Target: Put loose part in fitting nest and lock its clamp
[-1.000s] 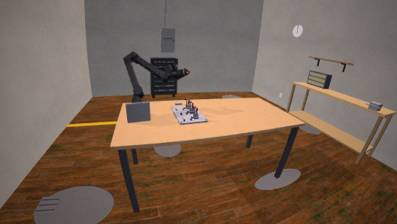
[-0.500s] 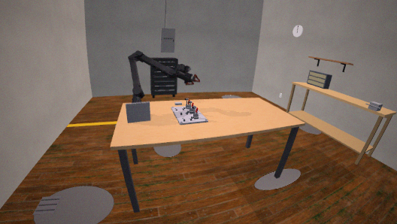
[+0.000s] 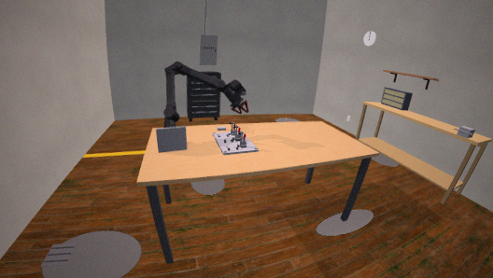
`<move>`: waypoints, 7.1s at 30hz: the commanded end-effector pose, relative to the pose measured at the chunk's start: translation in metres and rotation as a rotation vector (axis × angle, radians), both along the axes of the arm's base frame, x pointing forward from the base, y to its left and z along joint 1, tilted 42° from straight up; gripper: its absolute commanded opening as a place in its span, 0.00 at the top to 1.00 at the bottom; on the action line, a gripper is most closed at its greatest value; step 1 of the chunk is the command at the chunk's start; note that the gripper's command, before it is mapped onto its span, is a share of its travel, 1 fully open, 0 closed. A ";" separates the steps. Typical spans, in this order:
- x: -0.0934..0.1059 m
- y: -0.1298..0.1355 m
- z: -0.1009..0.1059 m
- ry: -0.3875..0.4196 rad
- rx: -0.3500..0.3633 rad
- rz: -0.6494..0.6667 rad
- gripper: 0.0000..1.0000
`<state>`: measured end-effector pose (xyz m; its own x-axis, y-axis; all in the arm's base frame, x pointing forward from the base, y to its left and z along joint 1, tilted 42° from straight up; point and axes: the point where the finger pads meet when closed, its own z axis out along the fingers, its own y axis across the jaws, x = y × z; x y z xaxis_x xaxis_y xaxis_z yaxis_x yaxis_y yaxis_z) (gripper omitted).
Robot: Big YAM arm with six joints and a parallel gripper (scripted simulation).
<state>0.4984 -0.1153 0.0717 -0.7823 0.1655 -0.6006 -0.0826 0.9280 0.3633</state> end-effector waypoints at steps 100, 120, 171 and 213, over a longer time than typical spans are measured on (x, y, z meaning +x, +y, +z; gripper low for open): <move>-0.100 -0.022 0.005 0.595 0.321 0.212 0.55; -0.100 -0.022 0.005 0.595 0.321 0.212 0.08; -0.101 -0.023 0.005 0.596 0.322 0.211 0.08; -0.074 0.129 0.126 0.622 0.336 0.222 0.08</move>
